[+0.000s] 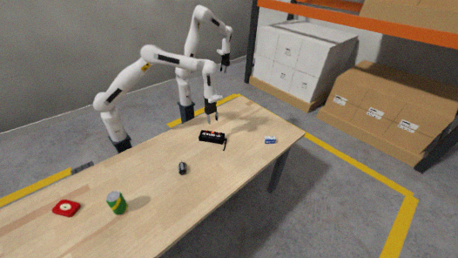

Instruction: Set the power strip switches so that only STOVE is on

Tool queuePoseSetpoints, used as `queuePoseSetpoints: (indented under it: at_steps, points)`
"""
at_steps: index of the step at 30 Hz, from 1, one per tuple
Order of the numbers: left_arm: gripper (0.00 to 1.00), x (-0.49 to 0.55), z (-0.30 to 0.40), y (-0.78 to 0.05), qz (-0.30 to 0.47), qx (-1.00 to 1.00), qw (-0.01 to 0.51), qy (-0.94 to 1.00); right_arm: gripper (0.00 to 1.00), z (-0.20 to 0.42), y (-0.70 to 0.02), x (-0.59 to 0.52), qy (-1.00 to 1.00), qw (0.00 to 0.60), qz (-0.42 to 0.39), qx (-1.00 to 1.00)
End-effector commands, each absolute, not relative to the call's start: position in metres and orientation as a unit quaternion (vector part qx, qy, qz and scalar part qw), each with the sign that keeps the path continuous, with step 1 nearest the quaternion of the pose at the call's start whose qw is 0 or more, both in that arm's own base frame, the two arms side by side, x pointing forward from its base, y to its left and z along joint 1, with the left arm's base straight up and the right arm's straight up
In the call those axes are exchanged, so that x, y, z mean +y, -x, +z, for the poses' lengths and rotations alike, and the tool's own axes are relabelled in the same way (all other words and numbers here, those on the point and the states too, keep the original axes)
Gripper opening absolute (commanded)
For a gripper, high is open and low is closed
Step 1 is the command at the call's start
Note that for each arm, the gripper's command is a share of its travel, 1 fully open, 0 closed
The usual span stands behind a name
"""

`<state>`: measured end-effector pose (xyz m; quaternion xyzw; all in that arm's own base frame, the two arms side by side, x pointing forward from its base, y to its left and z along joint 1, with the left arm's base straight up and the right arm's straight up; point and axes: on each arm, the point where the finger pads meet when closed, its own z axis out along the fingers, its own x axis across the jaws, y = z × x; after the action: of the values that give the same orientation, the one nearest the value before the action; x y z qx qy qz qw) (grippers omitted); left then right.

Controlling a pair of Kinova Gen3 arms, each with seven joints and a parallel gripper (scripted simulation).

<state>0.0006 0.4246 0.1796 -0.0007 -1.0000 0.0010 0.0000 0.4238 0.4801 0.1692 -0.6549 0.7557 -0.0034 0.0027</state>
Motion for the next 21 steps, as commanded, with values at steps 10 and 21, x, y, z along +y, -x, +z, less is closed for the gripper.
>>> queuePoseSetpoints:
  at_steps: [10,21]
  points:
    - [1.00,0.4250,0.1804,-0.0005,0.000,-1.000,0.000,0.001,1.00,0.1824,-0.4319,0.4779,0.708,0.001,0.000,0.706]
    - [1.00,0.4250,0.1804,-0.0005,0.000,-1.000,0.000,0.001,1.00,0.1824,-0.4319,0.4779,0.708,0.001,0.000,0.706]
